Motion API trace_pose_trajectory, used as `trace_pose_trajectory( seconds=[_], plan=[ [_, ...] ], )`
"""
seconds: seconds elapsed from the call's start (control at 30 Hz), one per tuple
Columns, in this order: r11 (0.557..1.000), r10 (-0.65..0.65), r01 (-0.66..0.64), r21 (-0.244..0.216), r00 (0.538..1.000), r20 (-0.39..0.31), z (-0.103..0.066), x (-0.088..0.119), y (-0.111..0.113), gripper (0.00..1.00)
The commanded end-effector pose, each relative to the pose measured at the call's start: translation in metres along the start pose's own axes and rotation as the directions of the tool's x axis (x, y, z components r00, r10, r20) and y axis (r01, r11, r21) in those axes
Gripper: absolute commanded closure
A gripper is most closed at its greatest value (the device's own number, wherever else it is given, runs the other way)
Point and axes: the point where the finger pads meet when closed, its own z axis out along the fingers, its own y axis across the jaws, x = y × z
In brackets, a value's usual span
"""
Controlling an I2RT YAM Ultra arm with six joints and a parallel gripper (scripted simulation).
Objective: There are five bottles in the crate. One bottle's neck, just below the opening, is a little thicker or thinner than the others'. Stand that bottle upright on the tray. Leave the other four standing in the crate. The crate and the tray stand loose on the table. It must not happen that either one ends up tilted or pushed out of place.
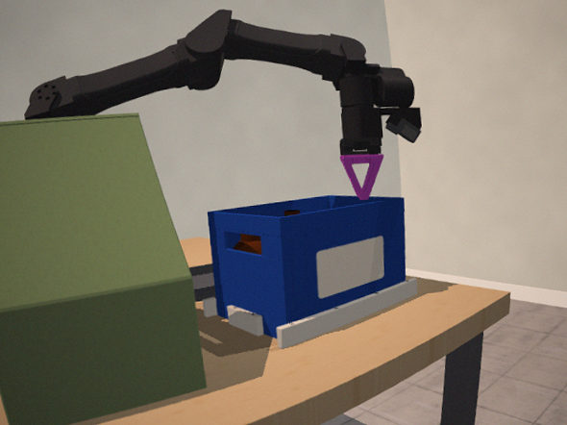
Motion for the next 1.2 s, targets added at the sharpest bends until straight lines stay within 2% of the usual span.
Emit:
trace_pose_trajectory(
  seconds=[0.0, 1.0, 1.13, 1.17],
  plan=[
    [1.0, -0.001, 0.002, -0.022, 0.999, 0.046, -0.0194, -0.0083, 0.0044, 0.39],
    [1.0, -0.001, 0.002, -0.022, 0.999, 0.046, -0.0194, -0.0083, 0.0044, 0.39],
    [1.0, -0.011, 0.012, -0.027, 0.998, 0.061, -0.0255, -0.0108, 0.0096, 0.39],
    [1.0, -0.002, 0.003, -0.022, 0.999, 0.048, -0.0222, -0.0089, 0.0067, 0.39]
  ],
)
